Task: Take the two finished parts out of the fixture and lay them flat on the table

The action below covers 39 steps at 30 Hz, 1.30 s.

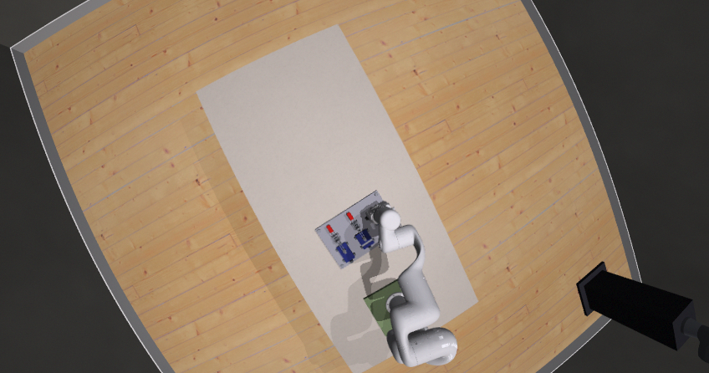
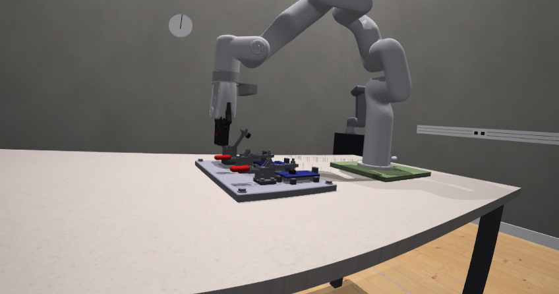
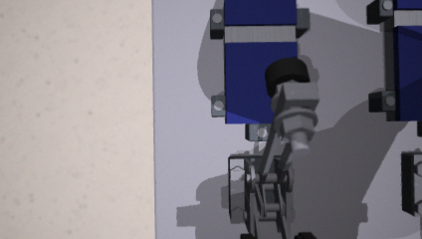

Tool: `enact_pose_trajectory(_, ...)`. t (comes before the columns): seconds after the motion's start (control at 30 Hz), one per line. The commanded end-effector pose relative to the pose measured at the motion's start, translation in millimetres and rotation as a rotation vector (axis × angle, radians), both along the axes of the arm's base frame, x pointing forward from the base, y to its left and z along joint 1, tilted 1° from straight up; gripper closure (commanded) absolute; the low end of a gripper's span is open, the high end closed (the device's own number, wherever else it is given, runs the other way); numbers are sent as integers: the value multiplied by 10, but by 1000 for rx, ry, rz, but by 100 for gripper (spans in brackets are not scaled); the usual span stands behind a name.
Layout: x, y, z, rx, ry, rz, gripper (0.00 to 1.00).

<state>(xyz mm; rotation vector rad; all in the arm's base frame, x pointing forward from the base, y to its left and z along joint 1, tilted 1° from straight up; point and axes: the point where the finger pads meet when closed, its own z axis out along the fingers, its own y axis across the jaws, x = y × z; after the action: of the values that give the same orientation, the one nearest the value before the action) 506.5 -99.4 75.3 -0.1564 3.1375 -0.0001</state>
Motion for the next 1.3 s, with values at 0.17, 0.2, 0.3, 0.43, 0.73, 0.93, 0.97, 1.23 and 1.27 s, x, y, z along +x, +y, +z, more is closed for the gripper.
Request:
enact_pose_trajectory(0.17,-62,-9,25,0,-1,0,100)
enact_pose_trajectory(0.2,-68,-10,26,0,-1,0,100)
enact_pose_trajectory(0.3,-86,-11,28,0,-1,0,100)
enact_pose_trajectory(0.43,-97,-12,30,0,-1,0,100)
enact_pose_trajectory(0.73,-138,-17,31,0,-1,0,100)
enact_pose_trajectory(0.93,-151,-18,31,0,-1,0,100)
enact_pose_trajectory(0.97,-154,-18,31,0,-1,0,100)
enact_pose_trajectory(1.23,-170,-20,30,0,-1,0,100)
enact_pose_trajectory(1.27,-171,-20,30,0,-1,0,100)
